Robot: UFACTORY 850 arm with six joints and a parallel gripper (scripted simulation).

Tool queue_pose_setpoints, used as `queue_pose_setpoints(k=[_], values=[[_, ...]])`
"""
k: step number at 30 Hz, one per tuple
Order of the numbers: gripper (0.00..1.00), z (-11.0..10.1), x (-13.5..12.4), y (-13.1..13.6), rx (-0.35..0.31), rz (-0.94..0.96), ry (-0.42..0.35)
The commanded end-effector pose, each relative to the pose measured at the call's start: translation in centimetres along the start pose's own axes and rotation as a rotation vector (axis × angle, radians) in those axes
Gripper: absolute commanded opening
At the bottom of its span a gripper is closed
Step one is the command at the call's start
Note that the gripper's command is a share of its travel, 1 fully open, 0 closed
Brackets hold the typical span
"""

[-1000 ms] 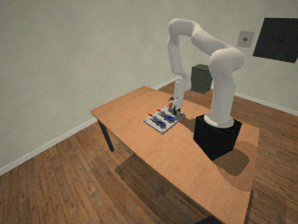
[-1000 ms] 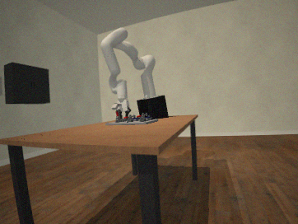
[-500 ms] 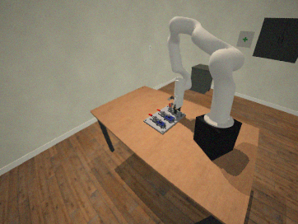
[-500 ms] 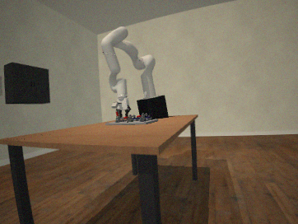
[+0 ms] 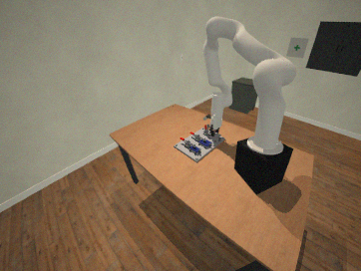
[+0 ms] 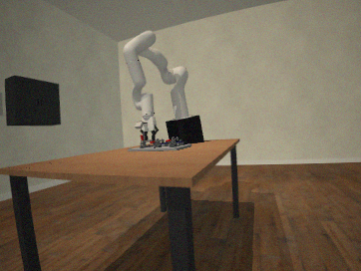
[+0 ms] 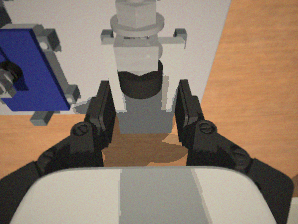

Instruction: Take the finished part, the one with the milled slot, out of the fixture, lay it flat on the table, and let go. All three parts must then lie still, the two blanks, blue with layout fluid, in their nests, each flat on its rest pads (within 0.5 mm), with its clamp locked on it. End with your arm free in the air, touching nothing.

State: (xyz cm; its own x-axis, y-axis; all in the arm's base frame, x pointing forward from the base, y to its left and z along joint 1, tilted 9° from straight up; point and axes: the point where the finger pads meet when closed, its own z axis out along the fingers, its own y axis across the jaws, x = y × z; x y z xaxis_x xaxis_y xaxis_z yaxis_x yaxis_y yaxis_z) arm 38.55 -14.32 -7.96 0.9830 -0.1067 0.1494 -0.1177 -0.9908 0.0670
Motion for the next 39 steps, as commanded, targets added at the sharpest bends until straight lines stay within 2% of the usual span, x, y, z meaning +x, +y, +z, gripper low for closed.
queue_pose_setpoints(k=[1, 29, 39], values=[[0.0, -0.4, 0.1, 0.0, 0.0, 0.0, 0.001], [0.0, -1.2, 0.0, 0.0, 0.0, 0.0, 0.001], [0.0, -3.2, -0.5, 0.0, 0.0, 0.0, 0.001]])
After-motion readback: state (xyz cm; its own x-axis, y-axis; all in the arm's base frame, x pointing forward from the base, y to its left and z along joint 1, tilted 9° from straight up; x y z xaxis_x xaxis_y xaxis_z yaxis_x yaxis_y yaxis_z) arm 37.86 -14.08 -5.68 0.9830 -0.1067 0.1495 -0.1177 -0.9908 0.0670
